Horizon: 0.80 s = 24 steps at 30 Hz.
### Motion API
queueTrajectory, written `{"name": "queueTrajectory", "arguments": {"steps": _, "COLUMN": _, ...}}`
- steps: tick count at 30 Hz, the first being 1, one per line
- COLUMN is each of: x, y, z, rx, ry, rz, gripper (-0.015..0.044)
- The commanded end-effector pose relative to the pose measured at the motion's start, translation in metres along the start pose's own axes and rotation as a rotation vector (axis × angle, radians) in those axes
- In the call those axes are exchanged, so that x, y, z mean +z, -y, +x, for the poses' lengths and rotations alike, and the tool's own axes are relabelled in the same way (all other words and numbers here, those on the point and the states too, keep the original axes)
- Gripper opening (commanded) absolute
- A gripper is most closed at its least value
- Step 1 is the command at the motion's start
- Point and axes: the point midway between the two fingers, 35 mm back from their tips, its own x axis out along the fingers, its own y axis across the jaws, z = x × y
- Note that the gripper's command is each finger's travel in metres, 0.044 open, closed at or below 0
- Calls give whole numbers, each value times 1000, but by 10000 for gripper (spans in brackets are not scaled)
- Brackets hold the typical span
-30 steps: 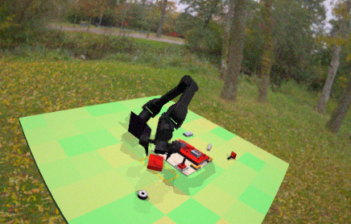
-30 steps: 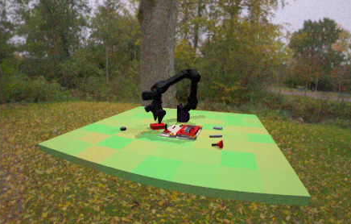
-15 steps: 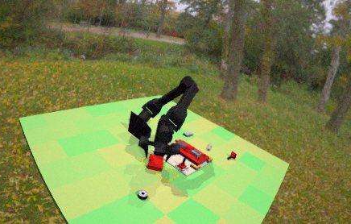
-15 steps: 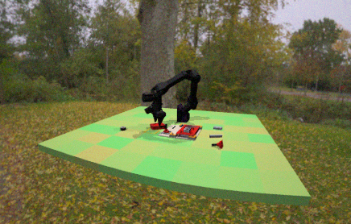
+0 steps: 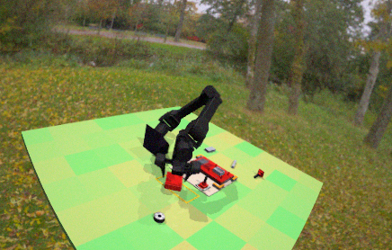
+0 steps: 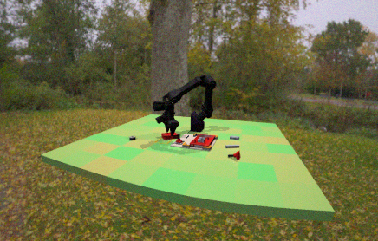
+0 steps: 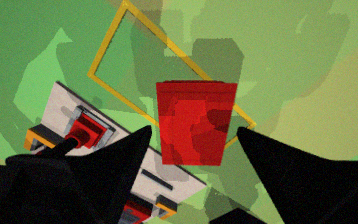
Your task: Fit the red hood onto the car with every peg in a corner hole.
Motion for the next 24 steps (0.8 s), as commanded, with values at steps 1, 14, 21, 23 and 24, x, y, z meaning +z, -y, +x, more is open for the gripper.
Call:
{"name": "queueTrajectory", "arguments": {"steps": 1, "x": -1, "y": -1, "z": 3, "rx": 2, "ry": -4, "rz": 3, "gripper": 440}}
{"name": "queueTrajectory", "arguments": {"steps": 14, "x": -1, "y": -1, "z": 10, "rx": 2, "ry": -4, "rz": 3, "gripper": 440}}
{"name": "queueTrajectory", "arguments": {"steps": 21, "x": -1, "y": -1, "z": 13, "rx": 2, "ry": -4, "rz": 3, "gripper": 440}}
{"name": "queueTrajectory", "arguments": {"steps": 23, "x": -1, "y": -1, "z": 14, "rx": 2, "ry": -4, "rz": 3, "gripper": 440}}
{"name": "queueTrajectory", "arguments": {"steps": 24, "x": -1, "y": -1, "z": 15, "rx": 2, "ry": -4, "rz": 3, "gripper": 440}}
